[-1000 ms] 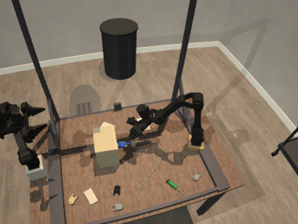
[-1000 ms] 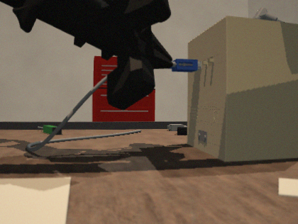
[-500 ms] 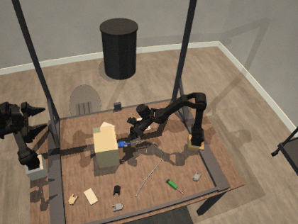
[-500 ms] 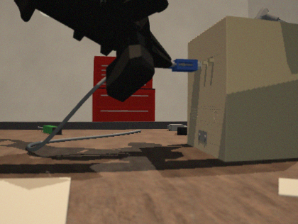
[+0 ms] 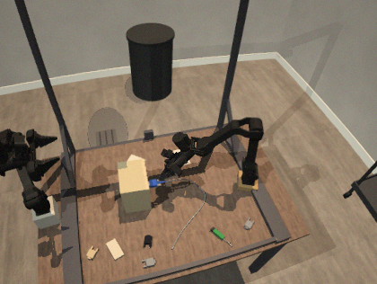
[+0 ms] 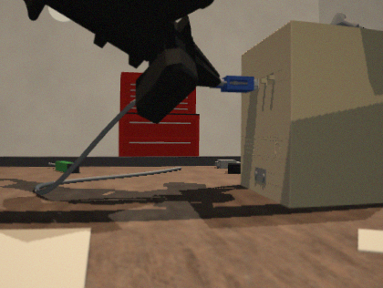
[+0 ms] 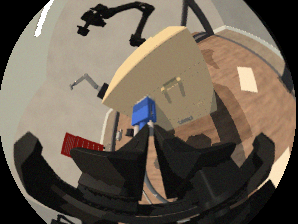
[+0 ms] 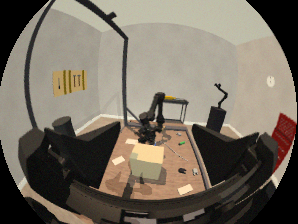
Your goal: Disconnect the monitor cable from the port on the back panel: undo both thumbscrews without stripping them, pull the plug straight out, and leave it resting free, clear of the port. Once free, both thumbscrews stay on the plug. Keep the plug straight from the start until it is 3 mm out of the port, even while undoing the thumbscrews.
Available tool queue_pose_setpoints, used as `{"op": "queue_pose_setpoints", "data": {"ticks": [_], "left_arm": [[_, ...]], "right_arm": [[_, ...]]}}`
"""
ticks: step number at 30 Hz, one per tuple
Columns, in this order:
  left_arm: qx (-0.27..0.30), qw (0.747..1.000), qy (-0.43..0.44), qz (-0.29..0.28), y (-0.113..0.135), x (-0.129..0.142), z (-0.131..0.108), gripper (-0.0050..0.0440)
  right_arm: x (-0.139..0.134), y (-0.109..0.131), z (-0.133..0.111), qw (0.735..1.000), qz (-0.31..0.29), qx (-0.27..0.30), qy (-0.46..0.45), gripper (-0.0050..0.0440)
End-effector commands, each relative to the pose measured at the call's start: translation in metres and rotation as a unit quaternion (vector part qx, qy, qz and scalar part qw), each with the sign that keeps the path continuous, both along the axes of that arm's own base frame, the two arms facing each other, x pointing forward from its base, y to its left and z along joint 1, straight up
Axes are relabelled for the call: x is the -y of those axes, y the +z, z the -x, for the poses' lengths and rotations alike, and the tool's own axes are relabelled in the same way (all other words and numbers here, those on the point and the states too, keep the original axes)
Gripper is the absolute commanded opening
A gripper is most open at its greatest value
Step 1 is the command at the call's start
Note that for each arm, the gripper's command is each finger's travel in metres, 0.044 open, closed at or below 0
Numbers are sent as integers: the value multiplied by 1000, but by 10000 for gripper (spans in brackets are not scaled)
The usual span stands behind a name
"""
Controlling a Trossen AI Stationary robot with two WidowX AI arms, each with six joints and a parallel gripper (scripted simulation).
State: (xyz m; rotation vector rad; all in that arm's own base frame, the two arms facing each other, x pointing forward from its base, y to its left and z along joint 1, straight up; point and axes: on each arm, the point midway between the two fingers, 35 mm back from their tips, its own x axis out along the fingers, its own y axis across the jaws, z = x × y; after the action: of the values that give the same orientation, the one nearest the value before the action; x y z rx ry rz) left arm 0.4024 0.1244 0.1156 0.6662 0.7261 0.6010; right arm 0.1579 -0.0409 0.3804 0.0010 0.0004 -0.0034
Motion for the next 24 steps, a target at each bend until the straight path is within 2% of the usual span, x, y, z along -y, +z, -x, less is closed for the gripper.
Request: {"op": "queue_pose_setpoints", "data": {"ticks": [1, 5, 7, 19, 24], "left_arm": [[13, 1000, 1, 2, 9, -1, -2, 48], [13, 1000, 1, 2, 9, -1, -2, 144], [13, 1000, 1, 2, 9, -1, -2, 144], [13, 1000, 1, 2, 9, -1, -2, 432], [13, 1000, 1, 2, 9, -1, -2, 440]], "right_arm": [[-1, 3, 0, 1000, 4, 1, 2, 440], [-1, 3, 0, 1000, 4, 1, 2, 440], [-1, 3, 0, 1000, 4, 1, 2, 440], [-1, 3, 0, 1000, 4, 1, 2, 440], [-1, 3, 0, 1000, 4, 1, 2, 440]]}}
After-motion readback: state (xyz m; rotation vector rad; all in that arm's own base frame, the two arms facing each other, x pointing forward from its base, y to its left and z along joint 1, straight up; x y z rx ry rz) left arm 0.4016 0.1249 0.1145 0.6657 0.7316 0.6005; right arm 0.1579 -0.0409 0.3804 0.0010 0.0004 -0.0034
